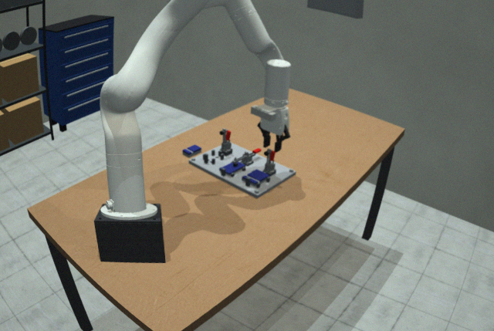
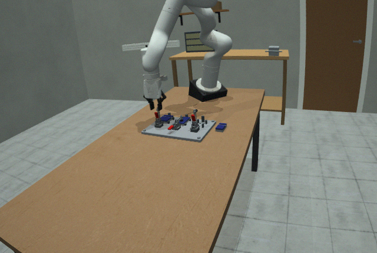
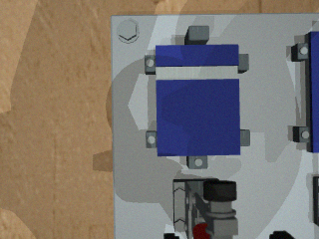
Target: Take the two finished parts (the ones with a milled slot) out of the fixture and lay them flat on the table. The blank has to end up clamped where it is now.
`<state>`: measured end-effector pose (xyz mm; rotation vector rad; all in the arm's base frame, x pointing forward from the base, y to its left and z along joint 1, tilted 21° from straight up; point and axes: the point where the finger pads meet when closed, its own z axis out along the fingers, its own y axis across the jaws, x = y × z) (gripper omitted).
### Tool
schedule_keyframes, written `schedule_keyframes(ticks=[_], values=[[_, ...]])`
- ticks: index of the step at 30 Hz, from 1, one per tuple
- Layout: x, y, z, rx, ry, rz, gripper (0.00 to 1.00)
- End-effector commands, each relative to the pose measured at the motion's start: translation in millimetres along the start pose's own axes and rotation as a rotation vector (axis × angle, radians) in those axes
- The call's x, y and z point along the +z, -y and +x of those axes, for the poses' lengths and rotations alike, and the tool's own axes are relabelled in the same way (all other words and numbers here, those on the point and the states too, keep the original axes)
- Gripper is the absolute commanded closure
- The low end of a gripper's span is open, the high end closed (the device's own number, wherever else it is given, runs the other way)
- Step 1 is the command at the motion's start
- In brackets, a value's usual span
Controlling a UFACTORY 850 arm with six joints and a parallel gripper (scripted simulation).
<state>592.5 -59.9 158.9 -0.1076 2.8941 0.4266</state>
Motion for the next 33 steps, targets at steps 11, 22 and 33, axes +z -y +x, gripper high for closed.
schedule_keyframes(ticks=[11, 22, 33], values=[[-1.3, 0.1, -0.8, 0.0, 0.001, 0.0, 0.0], [1.3, 0.1, -0.8, 0.0, 0.001, 0.0, 0.0], [6.0, 0.1, -0.8, 0.0, 0.001, 0.0, 0.0]])
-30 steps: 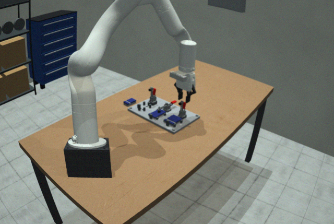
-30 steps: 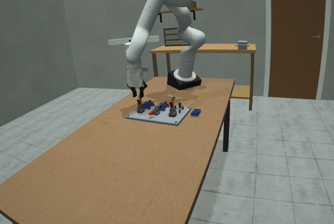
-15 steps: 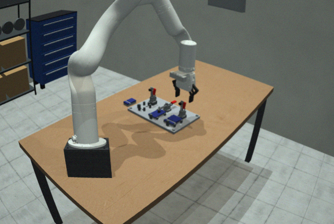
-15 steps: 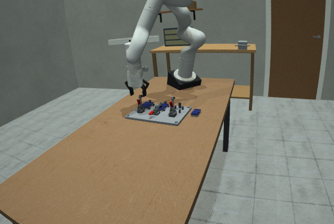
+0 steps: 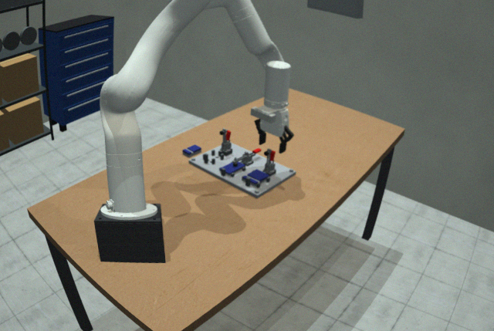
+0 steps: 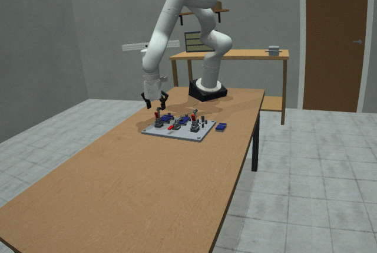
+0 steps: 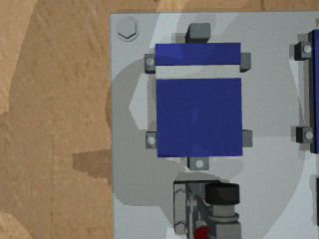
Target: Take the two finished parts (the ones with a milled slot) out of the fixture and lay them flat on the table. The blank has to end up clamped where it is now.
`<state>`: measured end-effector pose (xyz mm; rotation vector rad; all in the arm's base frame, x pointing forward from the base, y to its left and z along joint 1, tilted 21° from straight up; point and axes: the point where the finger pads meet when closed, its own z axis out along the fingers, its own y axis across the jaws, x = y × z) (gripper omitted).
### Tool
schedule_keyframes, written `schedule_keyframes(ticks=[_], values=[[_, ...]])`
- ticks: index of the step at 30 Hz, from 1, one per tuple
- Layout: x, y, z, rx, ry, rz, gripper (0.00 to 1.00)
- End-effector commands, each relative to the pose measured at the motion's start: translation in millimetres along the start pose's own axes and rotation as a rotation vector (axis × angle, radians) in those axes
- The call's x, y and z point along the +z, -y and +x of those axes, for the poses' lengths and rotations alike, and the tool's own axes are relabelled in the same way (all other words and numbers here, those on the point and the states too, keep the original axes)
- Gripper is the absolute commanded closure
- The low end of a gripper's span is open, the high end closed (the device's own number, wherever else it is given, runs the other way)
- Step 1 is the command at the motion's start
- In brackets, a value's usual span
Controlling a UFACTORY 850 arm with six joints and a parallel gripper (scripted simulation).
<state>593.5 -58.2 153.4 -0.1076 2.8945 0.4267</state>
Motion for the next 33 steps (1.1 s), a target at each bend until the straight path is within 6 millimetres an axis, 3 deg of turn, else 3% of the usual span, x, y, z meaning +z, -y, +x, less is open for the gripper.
schedule_keyframes(ticks=[1, 11, 22, 33], values=[[0, 0, -1, 0.0, 0.002, 0.001, 0.0], [0, 0, 1, 0.0, 0.002, 0.001, 0.0], [0, 0, 17, 0.0, 0.002, 0.001, 0.0], [0, 0, 54, 0.0, 0.002, 0.001, 0.0]])
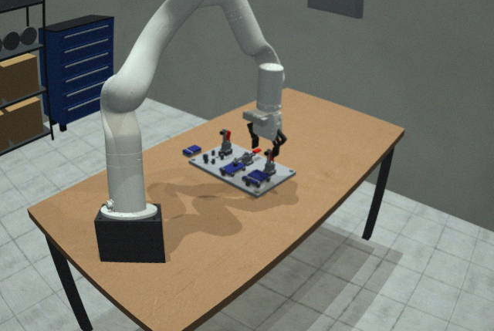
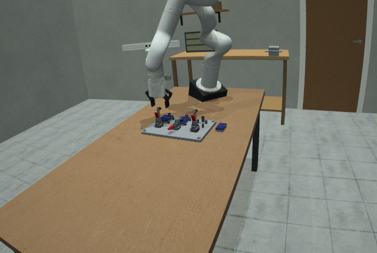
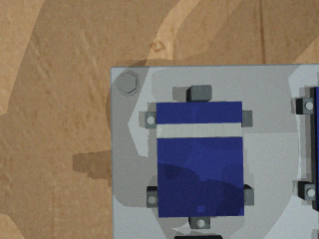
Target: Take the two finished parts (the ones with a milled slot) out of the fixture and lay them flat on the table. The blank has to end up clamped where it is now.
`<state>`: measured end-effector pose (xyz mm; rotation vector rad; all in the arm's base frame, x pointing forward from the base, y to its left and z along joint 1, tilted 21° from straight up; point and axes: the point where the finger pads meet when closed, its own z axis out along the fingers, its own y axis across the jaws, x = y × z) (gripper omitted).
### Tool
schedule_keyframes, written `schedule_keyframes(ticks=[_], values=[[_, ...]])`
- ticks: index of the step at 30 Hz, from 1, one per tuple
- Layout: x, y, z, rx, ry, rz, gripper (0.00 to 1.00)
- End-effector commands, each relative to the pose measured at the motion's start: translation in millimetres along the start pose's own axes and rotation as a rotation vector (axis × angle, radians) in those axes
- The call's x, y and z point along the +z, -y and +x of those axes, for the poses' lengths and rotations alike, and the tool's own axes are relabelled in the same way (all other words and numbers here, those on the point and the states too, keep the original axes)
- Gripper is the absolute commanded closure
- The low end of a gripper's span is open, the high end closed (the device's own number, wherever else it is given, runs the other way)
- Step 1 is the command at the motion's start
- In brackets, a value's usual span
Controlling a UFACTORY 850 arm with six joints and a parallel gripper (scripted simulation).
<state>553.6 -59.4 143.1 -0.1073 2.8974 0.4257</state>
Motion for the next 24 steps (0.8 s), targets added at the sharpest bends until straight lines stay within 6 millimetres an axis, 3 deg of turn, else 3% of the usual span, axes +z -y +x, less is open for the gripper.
schedule_keyframes(ticks=[1, 13, 24], values=[[-1, 0, 16, -0.001, 0.005, 0.0, 0.0], [-1, 0, 37, -0.001, 0.005, 0.0, 0.0], [-1, 0, 40, -0.001, 0.005, 0.0, 0.0]])
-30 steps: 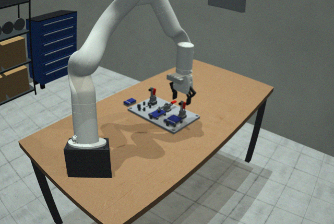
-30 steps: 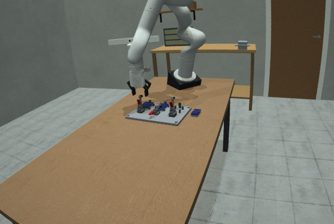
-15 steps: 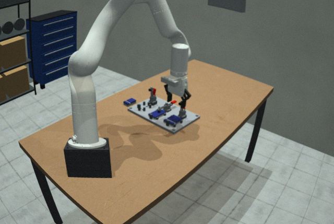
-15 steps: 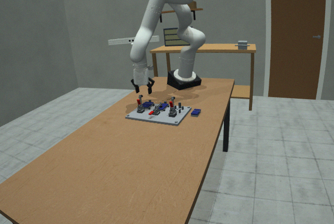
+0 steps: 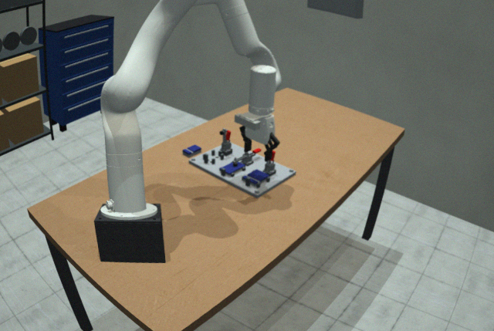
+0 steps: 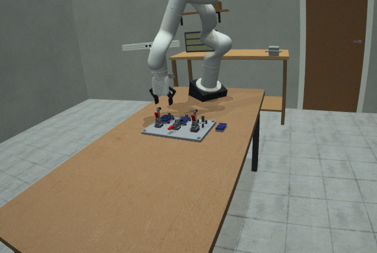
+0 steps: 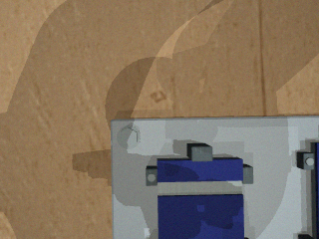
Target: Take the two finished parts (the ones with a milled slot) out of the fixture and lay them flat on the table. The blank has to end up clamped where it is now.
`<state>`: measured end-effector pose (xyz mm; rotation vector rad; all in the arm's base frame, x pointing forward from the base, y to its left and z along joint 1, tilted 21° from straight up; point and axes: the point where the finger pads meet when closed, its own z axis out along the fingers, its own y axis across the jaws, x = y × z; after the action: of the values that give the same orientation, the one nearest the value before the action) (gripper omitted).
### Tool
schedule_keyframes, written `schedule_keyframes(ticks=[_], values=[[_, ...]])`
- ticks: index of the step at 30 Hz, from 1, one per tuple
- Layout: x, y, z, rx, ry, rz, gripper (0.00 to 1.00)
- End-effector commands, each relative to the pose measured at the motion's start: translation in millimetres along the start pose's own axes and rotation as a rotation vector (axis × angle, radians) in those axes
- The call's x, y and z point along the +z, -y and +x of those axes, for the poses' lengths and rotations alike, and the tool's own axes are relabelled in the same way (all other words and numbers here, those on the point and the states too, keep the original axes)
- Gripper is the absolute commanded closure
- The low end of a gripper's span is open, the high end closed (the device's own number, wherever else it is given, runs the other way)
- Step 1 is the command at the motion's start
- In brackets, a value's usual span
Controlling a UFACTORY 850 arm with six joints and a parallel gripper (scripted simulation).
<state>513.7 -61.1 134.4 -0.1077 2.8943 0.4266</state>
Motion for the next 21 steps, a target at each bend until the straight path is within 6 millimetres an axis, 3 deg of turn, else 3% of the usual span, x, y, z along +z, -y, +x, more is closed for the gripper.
schedule_keyframes(ticks=[1, 21], values=[[0, 0, 0, 0.0, 0.002, 0.0, 0.0], [34, 0, -1, 0.0, 0.002, 0.0, 0.0]])
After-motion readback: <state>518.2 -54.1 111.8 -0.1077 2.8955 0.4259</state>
